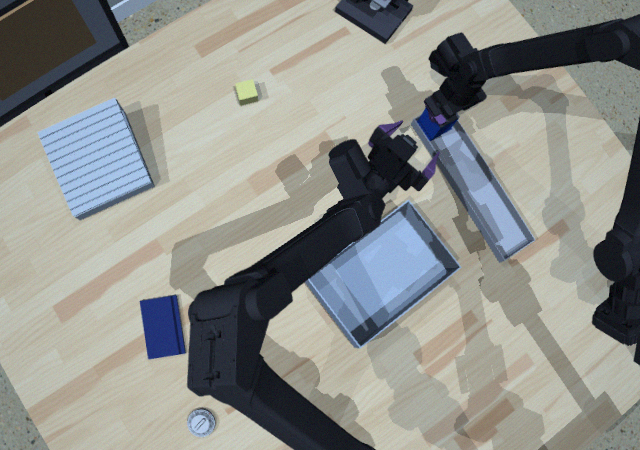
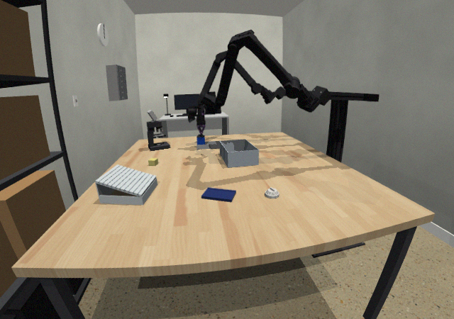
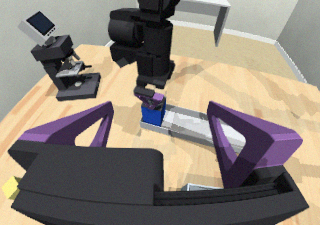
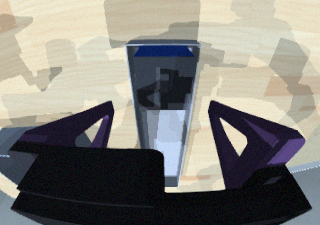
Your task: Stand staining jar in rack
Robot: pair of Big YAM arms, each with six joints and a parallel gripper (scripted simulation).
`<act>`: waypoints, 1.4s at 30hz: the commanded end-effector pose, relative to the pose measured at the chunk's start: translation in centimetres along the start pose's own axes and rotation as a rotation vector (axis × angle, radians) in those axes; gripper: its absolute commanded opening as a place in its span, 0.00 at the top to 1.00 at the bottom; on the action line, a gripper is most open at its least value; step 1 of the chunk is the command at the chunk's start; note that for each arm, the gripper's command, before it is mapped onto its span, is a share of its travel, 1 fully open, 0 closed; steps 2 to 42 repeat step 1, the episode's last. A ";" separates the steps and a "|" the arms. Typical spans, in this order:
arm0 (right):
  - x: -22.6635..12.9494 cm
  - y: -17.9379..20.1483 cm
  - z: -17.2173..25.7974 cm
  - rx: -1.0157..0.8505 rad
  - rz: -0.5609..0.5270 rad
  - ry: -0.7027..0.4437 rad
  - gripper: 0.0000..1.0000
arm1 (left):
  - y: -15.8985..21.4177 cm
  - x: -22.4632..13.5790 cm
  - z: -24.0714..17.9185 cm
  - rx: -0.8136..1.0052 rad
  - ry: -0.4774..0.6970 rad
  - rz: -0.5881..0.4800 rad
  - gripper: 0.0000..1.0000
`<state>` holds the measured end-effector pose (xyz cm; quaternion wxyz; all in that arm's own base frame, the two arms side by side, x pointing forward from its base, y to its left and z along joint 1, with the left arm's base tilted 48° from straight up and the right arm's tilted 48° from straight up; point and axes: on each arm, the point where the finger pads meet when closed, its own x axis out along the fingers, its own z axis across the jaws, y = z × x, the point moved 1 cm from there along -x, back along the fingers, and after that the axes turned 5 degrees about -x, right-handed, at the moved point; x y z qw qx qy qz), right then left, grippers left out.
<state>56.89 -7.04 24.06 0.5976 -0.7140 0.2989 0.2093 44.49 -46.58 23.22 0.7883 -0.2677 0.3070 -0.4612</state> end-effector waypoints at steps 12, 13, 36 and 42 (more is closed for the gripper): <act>-0.8 -1.3 -0.3 0.003 -0.021 0.007 0.00 | -3.0 0.7 0.7 0.039 -0.010 -0.047 0.00; -0.8 -1.3 -0.3 0.003 -0.021 0.007 0.00 | -3.0 0.7 0.7 0.039 -0.010 -0.047 0.00; -0.8 -1.3 -0.3 0.003 -0.021 0.007 0.00 | -3.0 0.7 0.7 0.039 -0.010 -0.047 0.00; -0.8 -1.3 -0.3 0.003 -0.021 0.007 0.00 | -3.0 0.7 0.7 0.039 -0.010 -0.047 0.00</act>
